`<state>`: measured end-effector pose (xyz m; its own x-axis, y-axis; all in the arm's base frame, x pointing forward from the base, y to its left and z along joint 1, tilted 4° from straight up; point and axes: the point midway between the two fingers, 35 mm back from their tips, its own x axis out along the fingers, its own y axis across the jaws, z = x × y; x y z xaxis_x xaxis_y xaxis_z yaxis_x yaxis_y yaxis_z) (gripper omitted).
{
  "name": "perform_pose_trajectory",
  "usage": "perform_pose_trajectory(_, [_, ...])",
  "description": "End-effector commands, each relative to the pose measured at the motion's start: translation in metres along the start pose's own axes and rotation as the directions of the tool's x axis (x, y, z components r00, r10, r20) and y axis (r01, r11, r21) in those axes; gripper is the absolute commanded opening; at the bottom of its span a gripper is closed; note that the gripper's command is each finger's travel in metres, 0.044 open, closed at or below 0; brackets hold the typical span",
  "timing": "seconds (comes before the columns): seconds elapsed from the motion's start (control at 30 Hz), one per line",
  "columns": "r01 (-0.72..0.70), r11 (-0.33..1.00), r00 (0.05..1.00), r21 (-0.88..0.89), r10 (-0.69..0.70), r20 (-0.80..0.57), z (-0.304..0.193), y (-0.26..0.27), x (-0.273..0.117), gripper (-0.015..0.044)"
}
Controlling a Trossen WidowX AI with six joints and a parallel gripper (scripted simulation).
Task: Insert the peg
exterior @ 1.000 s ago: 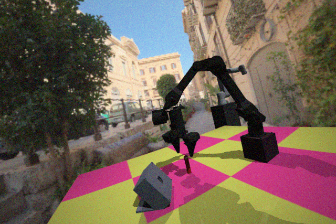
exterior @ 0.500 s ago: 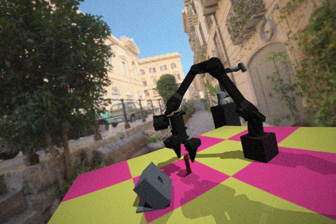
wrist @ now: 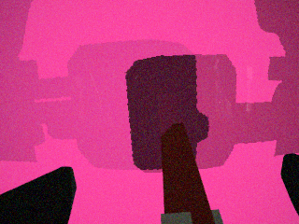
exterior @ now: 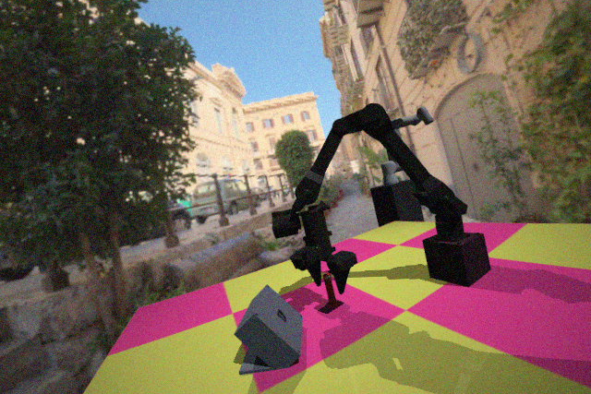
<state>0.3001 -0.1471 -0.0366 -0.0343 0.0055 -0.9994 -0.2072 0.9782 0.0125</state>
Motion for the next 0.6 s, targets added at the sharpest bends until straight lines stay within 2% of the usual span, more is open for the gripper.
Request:
perform_pose_trajectory(0.0, [0.001,1.0,1.0,0.0,-0.001,0.002,0.0004,-0.0003,-0.0009,0.0361])
perform_pose_trajectory(0.37, [0.001,1.0,1.0,0.0,-0.001,0.002,0.0004,-0.0003,-0.0009,0.0072])
perform_pose_trajectory(0.57, [0.001,1.0,1.0,0.0,-0.001,0.002,0.0004,-0.0003,-0.0009,0.0032])
